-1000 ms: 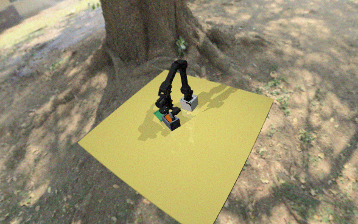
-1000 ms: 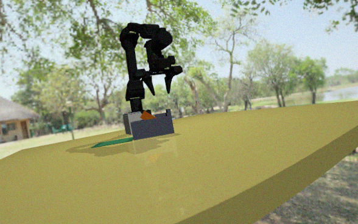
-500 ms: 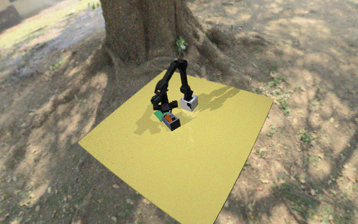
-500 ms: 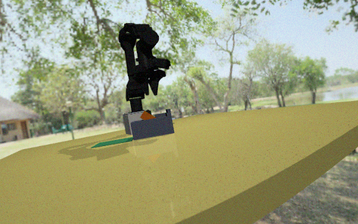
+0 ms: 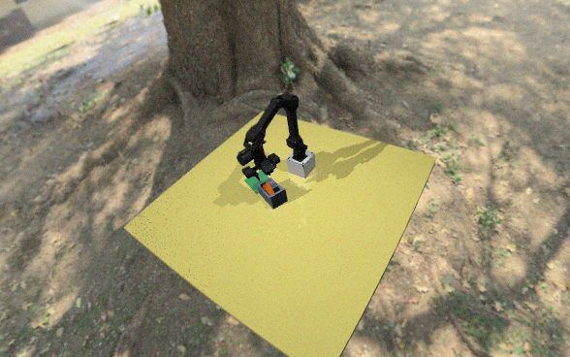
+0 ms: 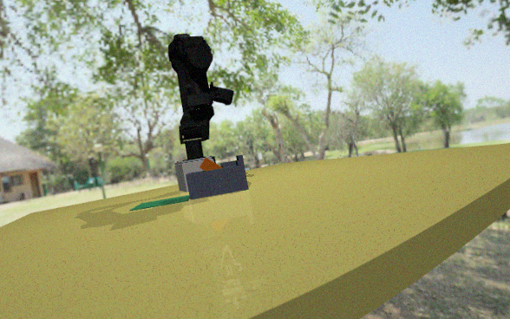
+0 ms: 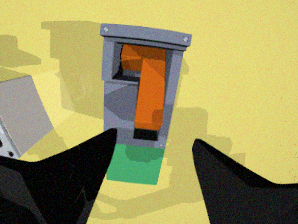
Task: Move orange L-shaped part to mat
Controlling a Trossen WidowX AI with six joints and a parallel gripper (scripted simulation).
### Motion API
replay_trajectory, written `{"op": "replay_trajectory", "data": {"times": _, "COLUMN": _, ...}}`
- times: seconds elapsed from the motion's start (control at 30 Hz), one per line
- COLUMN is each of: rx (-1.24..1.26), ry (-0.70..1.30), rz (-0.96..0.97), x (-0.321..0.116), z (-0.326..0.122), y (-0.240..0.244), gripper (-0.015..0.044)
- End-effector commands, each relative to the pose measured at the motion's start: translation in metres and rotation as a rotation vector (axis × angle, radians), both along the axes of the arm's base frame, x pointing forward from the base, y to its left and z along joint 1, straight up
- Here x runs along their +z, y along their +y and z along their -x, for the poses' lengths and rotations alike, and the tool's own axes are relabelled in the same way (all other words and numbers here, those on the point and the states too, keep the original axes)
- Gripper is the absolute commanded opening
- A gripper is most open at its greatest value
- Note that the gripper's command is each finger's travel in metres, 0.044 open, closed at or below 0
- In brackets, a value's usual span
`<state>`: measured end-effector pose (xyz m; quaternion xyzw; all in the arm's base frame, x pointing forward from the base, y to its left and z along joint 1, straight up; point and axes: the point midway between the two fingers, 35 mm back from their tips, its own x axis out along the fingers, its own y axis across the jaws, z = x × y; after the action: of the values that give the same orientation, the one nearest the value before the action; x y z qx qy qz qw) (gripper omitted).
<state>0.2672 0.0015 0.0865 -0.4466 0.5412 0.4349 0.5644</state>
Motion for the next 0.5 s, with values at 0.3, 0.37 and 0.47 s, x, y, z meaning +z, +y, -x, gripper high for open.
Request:
{"op": "replay_trajectory", "data": {"times": 0.3, "rx": 0.014, "ry": 0.010, "rz": 0.001, "x": -0.033, "z": 0.002, "y": -0.001, "gripper": 0.0280}}
{"op": "replay_trajectory", "data": {"times": 0.37, "rx": 0.014, "ry": 0.010, "rz": 0.001, "x": -0.035, "z": 0.002, "y": -0.001, "gripper": 0.0280}}
{"op": "replay_trajectory", "data": {"times": 0.47, "rx": 0.014, "ry": 0.010, "rz": 0.001, "x": -0.040, "z": 0.001, "y": -0.001, "gripper": 0.0280}}
